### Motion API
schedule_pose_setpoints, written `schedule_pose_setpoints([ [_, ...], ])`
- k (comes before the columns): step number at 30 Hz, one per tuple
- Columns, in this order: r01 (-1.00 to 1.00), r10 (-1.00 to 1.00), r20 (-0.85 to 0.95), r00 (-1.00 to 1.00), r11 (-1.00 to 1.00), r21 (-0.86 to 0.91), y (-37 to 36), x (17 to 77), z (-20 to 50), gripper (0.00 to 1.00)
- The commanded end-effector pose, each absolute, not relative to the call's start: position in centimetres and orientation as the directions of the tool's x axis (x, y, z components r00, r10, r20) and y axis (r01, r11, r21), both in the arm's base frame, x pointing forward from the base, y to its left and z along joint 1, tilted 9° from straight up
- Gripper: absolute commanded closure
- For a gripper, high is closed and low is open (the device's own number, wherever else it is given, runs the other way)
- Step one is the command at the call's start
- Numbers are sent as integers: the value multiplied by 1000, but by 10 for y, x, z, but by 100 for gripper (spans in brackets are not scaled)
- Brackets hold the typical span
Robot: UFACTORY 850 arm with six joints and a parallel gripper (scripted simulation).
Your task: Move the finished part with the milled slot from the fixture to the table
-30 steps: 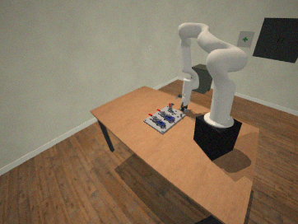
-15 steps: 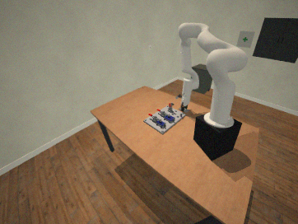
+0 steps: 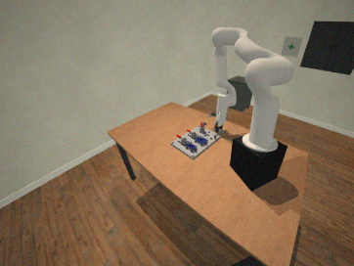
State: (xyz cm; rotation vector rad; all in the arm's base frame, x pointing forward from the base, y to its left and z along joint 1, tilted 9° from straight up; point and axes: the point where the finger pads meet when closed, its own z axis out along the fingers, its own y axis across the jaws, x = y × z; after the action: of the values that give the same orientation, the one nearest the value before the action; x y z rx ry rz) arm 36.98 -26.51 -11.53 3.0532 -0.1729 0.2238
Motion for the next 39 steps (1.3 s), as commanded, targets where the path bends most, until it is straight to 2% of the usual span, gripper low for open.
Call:
schedule_pose_setpoints([
  [1,-118,-107,150,983,-991,67,-266,370,-116,100],
  [33,-118,-107,150,983,-991,67,-266,371,-120,100],
  [34,-118,-107,150,983,-991,67,-266,371,-120,19],
  [39,-118,-107,150,983,-991,67,-266,371,-120,19],
])
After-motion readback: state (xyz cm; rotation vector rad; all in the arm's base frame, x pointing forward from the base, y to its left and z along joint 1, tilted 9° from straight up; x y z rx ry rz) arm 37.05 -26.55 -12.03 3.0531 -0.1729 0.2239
